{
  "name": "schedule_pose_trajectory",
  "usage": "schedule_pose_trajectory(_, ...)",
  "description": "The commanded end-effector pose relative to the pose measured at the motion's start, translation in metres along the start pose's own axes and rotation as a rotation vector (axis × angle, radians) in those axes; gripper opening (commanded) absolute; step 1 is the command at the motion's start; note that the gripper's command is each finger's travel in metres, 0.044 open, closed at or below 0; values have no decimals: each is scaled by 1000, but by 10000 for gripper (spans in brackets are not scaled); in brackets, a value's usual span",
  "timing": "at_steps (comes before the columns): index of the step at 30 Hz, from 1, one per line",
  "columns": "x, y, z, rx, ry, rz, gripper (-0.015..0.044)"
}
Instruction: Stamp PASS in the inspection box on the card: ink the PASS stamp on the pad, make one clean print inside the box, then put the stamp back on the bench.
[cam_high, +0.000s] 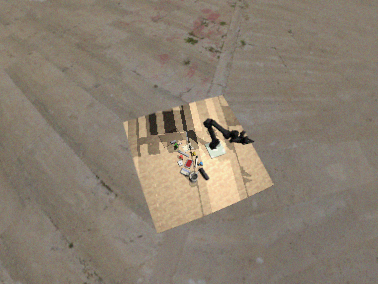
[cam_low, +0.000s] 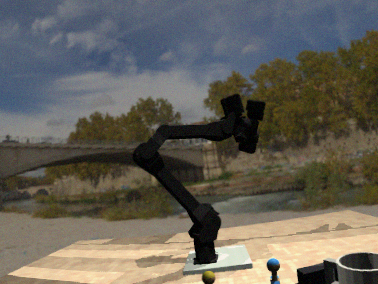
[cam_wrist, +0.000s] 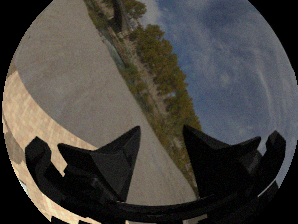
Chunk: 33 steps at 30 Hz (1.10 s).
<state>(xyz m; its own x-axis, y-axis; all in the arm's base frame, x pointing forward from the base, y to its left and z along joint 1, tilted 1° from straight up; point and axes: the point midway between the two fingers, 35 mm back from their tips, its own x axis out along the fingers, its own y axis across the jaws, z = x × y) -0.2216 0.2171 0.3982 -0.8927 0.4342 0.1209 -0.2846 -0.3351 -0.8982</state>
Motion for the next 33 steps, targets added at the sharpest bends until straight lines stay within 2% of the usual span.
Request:
schedule_pose_trajectory(1, -7, -17, -55, 86, 198, -22, 220)
schedule_pose_trajectory(9, -61, -44, -168, 289, 603, -103, 220)
schedule_pose_trajectory(19, -176, -59, -267, 493, 1053, -248, 220)
schedule_pose_trajectory(26, -292, -59, -308, 720, 1368, -442, 220)
schedule_pose_trajectory(33, -414, -43, -314, 962, 1635, -665, 220)
